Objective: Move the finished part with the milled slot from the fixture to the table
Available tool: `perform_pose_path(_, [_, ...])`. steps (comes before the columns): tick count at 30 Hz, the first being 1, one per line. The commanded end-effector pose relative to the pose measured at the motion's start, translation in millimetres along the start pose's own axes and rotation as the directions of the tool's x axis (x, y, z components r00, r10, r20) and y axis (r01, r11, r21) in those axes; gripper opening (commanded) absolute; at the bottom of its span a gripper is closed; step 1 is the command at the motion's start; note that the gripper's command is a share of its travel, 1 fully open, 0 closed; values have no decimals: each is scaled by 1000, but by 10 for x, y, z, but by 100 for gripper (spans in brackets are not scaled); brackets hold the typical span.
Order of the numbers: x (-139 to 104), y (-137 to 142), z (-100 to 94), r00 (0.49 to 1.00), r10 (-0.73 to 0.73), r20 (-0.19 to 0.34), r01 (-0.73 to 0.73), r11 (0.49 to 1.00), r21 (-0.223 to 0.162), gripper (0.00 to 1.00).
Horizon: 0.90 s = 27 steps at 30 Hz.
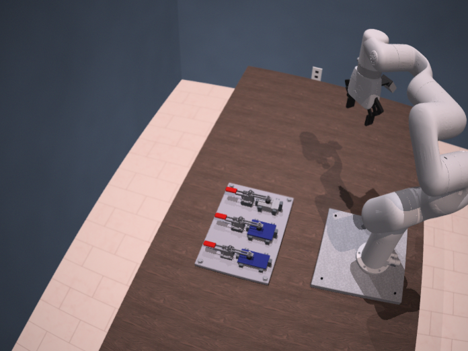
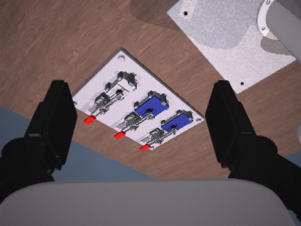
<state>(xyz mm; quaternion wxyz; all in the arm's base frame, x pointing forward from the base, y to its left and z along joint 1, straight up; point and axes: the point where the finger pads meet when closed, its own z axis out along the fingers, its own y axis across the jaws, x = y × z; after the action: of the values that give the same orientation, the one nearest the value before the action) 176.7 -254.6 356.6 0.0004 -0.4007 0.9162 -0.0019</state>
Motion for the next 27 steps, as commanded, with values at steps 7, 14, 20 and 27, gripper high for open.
perform_pose_path(7, [1,-5,-12,1000,0,-1,0,1000,3,100])
perform_pose_path(14, [1,-5,-12,1000,0,-1,0,1000,3,100])
perform_pose_path(20, [1,-5,-12,1000,0,-1,0,1000,3,100])
perform_pose_path(27, [-143,-131,87,986,-167,-1,167,986,3,100])
